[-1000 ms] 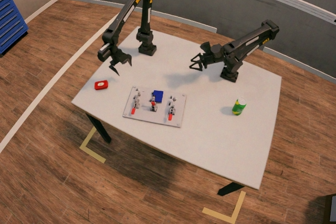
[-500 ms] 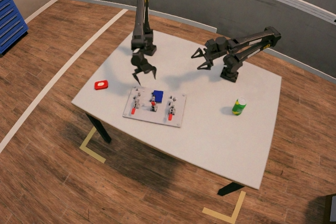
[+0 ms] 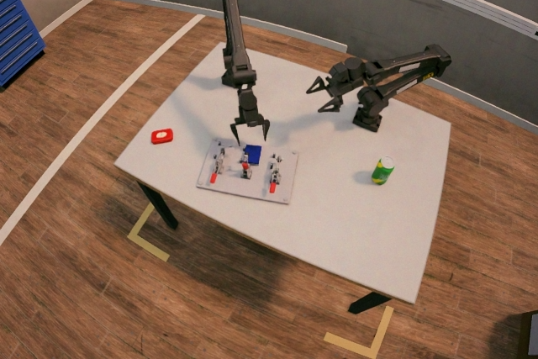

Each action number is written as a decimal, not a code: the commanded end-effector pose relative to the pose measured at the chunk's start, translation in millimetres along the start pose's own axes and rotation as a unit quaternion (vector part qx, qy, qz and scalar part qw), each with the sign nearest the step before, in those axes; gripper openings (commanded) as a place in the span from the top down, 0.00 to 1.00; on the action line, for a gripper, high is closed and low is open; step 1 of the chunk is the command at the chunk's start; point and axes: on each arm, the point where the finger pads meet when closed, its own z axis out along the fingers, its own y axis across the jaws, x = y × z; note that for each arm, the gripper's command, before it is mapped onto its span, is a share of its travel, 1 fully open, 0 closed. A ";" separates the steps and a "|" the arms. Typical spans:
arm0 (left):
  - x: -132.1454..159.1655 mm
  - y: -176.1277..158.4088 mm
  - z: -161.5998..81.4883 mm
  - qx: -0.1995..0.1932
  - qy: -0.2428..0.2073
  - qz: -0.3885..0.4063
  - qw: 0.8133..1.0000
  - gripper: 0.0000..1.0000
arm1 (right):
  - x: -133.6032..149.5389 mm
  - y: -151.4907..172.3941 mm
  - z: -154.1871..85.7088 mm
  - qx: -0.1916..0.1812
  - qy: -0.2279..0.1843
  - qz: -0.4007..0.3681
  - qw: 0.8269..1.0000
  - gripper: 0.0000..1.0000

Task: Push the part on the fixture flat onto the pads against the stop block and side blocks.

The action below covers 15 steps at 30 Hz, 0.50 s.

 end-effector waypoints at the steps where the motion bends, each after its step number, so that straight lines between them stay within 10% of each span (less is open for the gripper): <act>1: -49.0 -1.9 -10.0 0.002 -0.037 -0.003 0.999 0.00 | -26.9 -4.1 -6.4 0.005 -0.030 0.014 0.999 0.00; 8: -31.7 0.0 -5.6 0.000 -0.024 -0.004 1.000 0.00 | -26.9 -3.7 -6.4 0.004 -0.030 0.014 0.999 0.00; 15: -31.7 0.0 -5.6 0.000 -0.024 -0.004 1.000 0.00 | -17.5 6.6 8.2 -0.007 0.030 -0.125 0.992 0.79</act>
